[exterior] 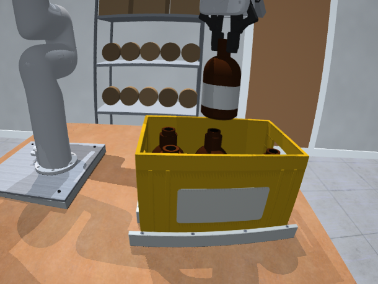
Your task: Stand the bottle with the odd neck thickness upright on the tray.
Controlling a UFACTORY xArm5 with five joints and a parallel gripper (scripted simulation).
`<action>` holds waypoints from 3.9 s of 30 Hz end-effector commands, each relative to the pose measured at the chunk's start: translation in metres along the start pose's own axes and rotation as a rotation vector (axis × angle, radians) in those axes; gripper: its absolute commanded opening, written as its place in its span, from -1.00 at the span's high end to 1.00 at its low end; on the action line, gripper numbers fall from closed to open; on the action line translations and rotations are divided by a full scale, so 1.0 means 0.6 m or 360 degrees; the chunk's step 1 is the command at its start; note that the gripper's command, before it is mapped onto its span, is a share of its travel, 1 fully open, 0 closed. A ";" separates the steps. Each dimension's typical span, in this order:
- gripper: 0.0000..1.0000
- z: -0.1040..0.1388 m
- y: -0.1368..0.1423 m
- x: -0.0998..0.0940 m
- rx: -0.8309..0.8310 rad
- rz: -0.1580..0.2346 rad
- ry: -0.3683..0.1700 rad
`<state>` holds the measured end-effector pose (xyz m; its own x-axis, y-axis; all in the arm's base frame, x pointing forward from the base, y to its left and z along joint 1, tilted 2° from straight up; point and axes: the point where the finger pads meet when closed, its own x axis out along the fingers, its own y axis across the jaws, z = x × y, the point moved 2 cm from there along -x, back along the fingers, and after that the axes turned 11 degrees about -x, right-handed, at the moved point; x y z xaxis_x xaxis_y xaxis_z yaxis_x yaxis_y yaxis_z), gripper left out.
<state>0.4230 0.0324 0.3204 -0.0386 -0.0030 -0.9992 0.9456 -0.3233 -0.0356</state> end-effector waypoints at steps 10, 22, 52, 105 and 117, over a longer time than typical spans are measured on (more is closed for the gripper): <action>1.00 -0.035 -0.018 -0.003 0.0000 0.0007 0.0000; 1.00 -0.070 -0.037 -0.002 0.0000 0.0008 -0.0003; 1.00 -0.165 -0.088 -0.002 0.0000 0.0013 -0.0010; 1.00 -0.285 -0.152 -0.001 0.0000 0.0021 -0.0016; 1.00 -0.299 -0.160 -0.001 0.0000 0.0022 -0.0016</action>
<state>0.3902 0.2309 0.3200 -0.0324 -0.0192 -0.9993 0.9460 -0.3233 -0.0245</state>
